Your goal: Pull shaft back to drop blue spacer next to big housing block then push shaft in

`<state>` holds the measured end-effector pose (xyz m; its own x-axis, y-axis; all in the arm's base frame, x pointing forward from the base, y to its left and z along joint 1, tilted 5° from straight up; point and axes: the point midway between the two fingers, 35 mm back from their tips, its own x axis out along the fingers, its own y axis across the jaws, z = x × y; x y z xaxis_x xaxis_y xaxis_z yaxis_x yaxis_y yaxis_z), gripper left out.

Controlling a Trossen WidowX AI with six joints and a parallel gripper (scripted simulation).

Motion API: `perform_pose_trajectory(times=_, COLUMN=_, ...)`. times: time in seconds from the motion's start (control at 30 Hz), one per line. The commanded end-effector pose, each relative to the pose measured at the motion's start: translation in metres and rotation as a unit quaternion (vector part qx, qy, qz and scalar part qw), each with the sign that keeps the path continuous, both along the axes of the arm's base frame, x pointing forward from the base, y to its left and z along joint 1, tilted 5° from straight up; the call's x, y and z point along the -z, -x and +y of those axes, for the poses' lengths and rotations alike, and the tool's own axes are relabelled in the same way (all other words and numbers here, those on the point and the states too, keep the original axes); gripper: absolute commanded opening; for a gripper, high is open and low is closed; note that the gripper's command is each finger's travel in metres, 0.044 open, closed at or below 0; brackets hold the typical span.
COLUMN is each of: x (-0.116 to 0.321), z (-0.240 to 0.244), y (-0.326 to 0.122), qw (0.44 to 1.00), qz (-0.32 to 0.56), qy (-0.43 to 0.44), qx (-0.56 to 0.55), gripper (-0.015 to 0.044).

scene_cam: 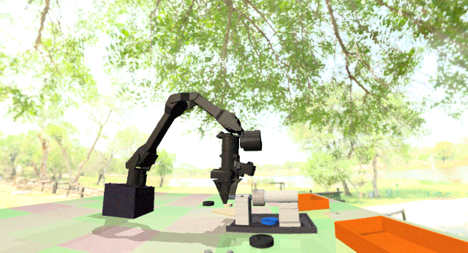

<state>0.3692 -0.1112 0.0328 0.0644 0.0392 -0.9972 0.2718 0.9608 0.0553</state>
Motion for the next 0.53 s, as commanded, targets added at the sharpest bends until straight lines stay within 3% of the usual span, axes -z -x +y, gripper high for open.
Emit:
perform_pose_trajectory(times=0.0, x=-0.038, z=-0.003, y=-0.001, qw=1.0, qz=-0.018, qy=0.006, qx=-0.001, gripper=0.044)
perform_pose_trajectory(times=0.23, x=-0.039, z=0.002, y=0.013, qw=1.0, qz=-0.018, qy=0.006, qx=-0.001, gripper=0.044)
perform_pose_trajectory(times=0.5, x=-0.03, z=0.024, y=0.087, qw=1.0, qz=-0.015, qy=0.005, qx=-0.001, gripper=0.044)
